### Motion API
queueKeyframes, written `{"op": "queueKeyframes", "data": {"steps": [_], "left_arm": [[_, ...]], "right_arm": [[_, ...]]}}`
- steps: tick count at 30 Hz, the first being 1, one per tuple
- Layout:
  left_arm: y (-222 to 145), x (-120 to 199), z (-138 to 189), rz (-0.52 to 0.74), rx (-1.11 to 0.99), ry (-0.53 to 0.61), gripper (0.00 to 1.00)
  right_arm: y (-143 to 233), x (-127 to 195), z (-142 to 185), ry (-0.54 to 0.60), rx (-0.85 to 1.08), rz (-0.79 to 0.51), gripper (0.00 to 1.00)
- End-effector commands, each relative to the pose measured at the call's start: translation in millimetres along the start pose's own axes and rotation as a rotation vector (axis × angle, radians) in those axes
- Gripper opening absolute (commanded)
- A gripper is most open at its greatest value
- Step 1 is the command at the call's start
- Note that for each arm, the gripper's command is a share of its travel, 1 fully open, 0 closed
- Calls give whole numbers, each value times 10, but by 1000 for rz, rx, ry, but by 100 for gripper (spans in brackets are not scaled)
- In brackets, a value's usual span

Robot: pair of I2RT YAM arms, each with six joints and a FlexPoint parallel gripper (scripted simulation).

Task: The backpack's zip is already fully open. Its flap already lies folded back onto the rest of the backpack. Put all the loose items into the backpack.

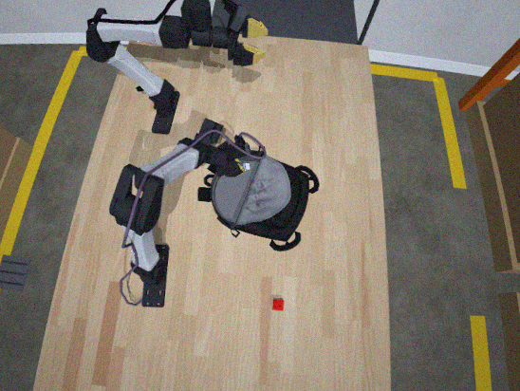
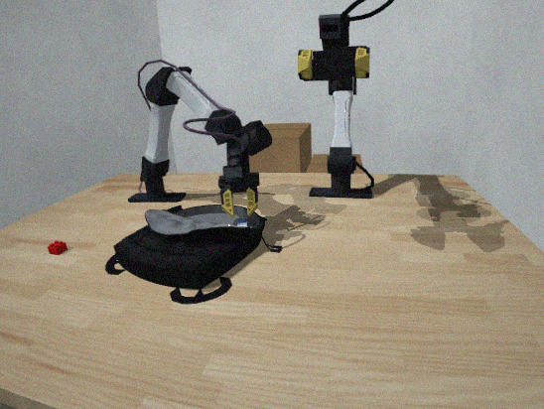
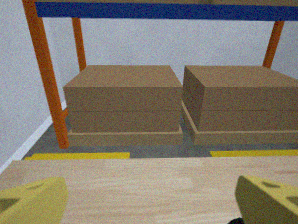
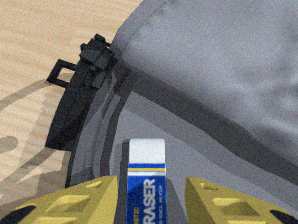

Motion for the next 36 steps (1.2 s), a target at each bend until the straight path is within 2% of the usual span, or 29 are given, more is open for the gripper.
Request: {"op": "queueKeyframes", "data": {"steps": [1,15,16,30,31,36], "left_arm": [[-28,21,-119,18,-2,-41,90],[-28,21,-119,18,-2,-41,90],[-28,21,-119,18,-2,-41,90],[-28,21,-119,18,-2,-41,90],[-28,21,-119,18,-2,-41,90],[-28,21,-119,18,-2,-41,90]], "right_arm": [[26,195,-188,-41,-20,-34,37],[69,92,-136,-26,-11,-24,37],[31,70,-94,-19,-9,-13,80],[40,68,-103,-20,-10,-13,80],[47,230,-209,-47,-30,-31,80],[38,396,-203,-49,-31,-27,80]]}}
Point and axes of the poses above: on each arm, the point where the finger pads meet when closed, its own x axis back along the fingers, its own y axis across the jaws, z = x × y, the point moved 8 cm from there along x, back along the fingers, and after that the axes turned 14 degrees about x, right-handed, at the moved point
